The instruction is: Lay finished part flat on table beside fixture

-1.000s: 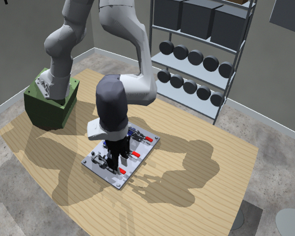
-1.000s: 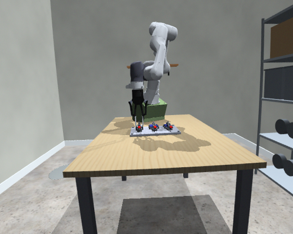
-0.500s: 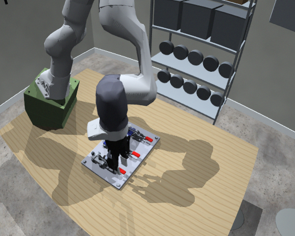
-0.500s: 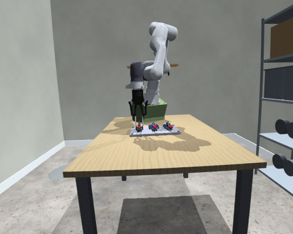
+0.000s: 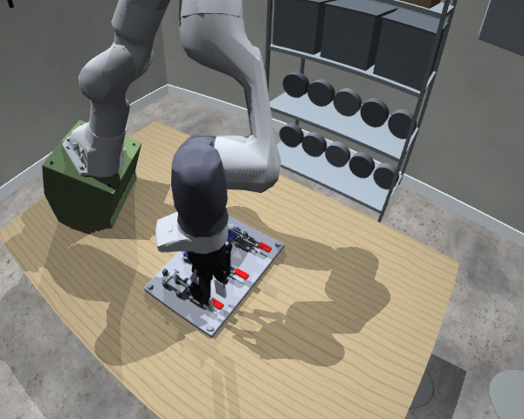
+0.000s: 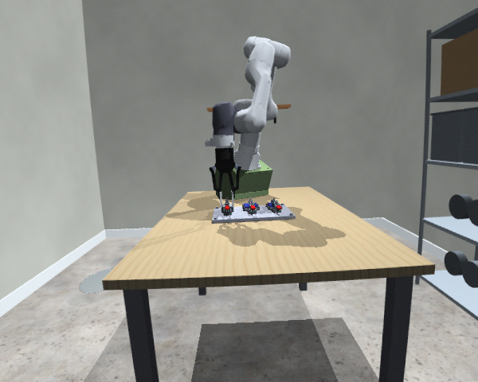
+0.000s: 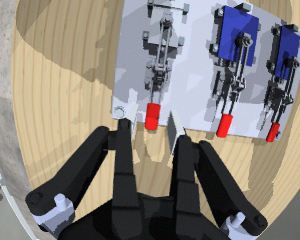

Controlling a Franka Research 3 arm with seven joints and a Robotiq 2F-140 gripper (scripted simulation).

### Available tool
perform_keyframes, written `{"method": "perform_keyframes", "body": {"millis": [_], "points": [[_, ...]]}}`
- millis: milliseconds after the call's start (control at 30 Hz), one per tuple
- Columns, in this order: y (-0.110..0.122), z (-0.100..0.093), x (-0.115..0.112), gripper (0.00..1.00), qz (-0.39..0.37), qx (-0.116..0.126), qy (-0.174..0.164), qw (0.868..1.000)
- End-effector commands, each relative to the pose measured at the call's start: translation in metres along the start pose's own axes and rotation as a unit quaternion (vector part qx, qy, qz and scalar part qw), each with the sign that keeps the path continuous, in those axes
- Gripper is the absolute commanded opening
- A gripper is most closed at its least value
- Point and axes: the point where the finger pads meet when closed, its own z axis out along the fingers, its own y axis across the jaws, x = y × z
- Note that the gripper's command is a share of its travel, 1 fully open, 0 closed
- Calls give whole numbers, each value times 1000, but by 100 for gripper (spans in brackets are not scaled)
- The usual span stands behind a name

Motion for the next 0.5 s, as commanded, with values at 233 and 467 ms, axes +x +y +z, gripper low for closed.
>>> {"method": "perform_keyframes", "body": {"millis": [233, 467], "points": [[-2, 18, -3, 28, -7, 1, -3, 1000], [-3, 20, -3, 28, -7, 1, -3, 1000]]}}
